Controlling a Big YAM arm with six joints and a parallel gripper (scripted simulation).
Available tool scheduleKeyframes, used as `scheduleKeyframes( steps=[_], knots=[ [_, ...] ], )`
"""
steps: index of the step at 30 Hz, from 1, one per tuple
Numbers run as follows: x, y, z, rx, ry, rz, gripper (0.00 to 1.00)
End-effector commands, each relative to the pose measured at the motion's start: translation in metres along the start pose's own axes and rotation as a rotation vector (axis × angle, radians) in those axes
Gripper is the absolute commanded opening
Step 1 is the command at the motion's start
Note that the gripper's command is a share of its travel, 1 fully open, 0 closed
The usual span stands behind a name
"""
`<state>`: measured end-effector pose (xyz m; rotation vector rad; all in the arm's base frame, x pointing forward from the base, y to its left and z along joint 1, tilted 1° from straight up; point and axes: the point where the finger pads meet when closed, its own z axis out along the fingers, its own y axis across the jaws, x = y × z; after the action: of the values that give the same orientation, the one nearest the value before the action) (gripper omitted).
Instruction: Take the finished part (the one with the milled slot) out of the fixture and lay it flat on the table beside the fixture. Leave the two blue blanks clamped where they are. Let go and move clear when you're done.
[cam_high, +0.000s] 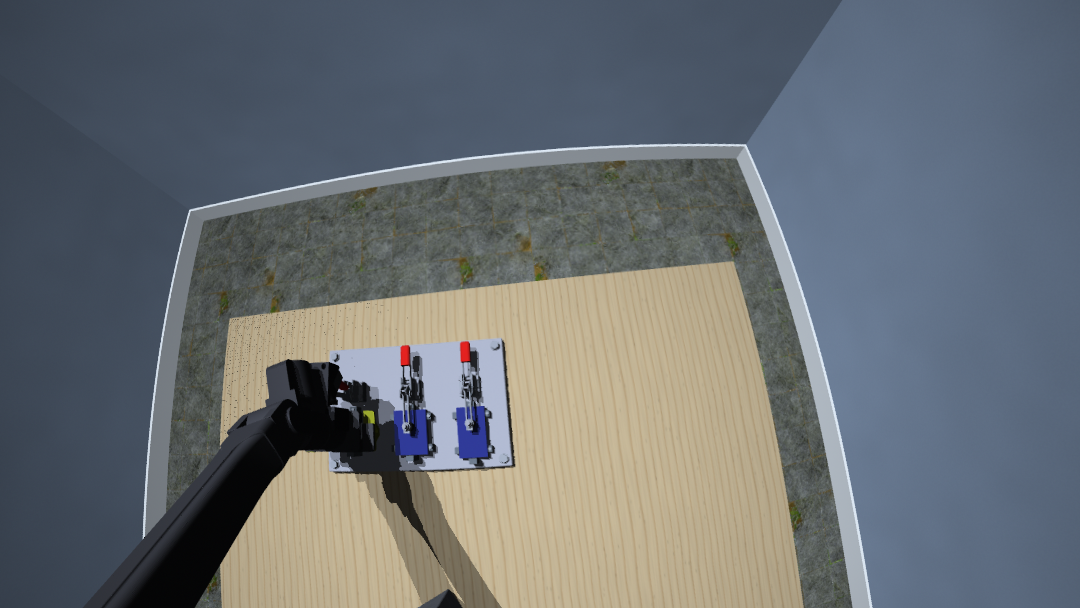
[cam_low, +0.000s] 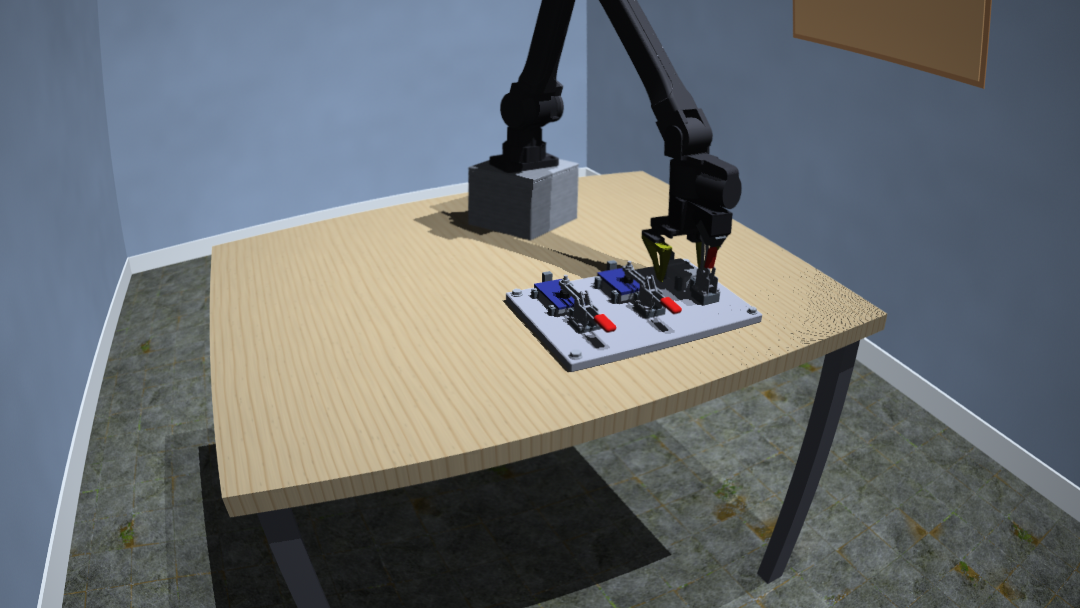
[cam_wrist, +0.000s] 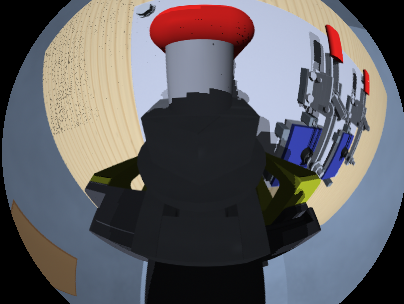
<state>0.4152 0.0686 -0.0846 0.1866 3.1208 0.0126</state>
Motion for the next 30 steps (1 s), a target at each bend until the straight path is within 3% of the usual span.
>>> scheduleKeyframes(
  steps=[1, 30],
  knots=[
    [-0.0168, 0.0012, -0.0033, -0.001, -0.013, 0.007, 0.92],
    [-0.0222, -0.0007, -0.0047, -0.003, -0.020, 0.008, 0.92]
  ],
)
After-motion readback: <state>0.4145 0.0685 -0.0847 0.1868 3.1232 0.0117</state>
